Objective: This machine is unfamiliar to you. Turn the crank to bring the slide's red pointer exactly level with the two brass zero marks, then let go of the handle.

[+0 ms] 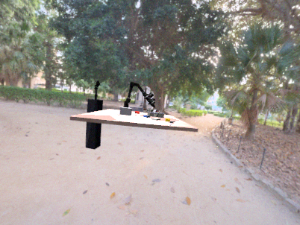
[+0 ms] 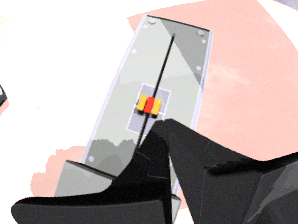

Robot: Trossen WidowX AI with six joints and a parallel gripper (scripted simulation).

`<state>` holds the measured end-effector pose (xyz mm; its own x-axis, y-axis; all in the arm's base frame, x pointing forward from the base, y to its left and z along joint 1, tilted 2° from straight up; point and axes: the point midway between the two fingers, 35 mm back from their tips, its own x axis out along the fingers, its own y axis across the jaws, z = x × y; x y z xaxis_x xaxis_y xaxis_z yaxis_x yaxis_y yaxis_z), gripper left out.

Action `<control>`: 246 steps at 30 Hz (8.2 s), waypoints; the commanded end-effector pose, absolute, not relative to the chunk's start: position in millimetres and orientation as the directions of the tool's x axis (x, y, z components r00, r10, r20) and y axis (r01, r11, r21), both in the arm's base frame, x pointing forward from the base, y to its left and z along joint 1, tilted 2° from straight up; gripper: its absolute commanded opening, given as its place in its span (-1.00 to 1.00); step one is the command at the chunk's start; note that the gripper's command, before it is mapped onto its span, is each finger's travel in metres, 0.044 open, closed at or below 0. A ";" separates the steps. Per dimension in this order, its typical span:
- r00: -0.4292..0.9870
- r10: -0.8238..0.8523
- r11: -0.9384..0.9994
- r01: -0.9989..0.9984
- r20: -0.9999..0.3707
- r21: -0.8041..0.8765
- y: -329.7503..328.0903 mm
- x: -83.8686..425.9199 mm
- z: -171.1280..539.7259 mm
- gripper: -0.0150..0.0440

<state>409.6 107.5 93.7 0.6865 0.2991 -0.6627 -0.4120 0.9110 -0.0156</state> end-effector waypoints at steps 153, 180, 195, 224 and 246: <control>0.686 0.301 0.911 -0.413 -0.663 -0.014 107.7 409.5 93.7 -0.49; 0.686 0.302 0.910 -0.413 -0.663 -0.013 107.9 409.5 93.7 0.93; 0.686 0.302 0.910 -0.413 -0.663 -0.013 107.9 409.5 93.7 -0.16; 0.685 0.302 0.910 -0.414 -0.663 -0.013 108.0 409.4 93.7 0.22; 0.685 0.303 0.910 -0.414 -0.662 -0.012 106.2 407.0 143.0 1.00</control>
